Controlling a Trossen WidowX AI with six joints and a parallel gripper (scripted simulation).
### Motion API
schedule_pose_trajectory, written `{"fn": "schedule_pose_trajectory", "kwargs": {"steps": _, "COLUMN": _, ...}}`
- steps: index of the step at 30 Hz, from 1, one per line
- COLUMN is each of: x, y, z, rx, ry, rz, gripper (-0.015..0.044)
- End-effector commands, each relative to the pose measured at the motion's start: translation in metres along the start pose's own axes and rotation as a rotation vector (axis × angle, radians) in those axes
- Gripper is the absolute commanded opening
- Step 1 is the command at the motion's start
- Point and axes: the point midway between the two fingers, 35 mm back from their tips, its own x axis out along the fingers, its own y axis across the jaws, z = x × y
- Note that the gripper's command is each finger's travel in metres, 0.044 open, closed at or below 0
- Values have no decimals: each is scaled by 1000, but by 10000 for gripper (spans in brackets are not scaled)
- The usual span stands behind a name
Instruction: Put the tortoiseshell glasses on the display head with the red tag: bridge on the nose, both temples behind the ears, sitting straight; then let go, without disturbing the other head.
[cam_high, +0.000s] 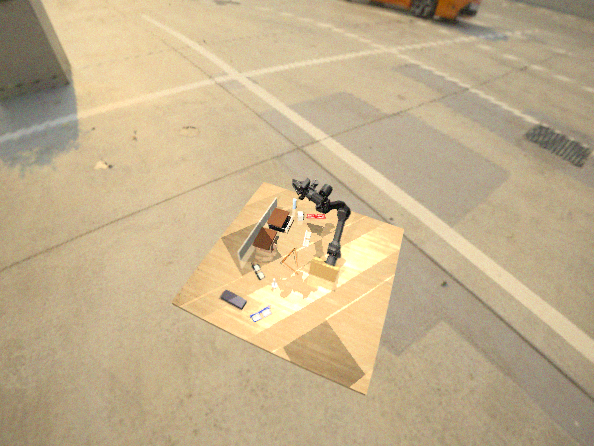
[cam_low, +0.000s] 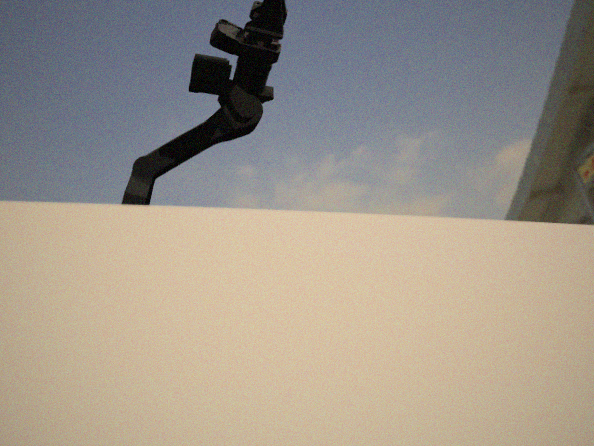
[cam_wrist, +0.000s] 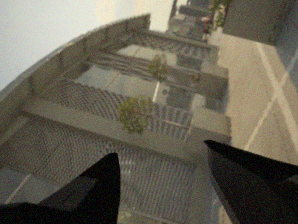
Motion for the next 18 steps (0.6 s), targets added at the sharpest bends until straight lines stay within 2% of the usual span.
{"fn": "schedule_pose_trajectory", "kwargs": {"steps": 1, "x": 15, "y": -15, "z": -45, "rx": 19, "ry": 90, "rz": -27, "gripper": 200}}
{"fn": "schedule_pose_trajectory", "kwargs": {"steps": 10, "x": 38, "y": -99, "z": -164, "rx": 65, "ry": 360, "rz": -240, "gripper": 200}}
{"fn": "schedule_pose_trajectory", "kwargs": {"steps": 18, "x": 19, "y": -208, "z": -247, "rx": 188, "ry": 536, "rz": -607, "gripper": 200}}
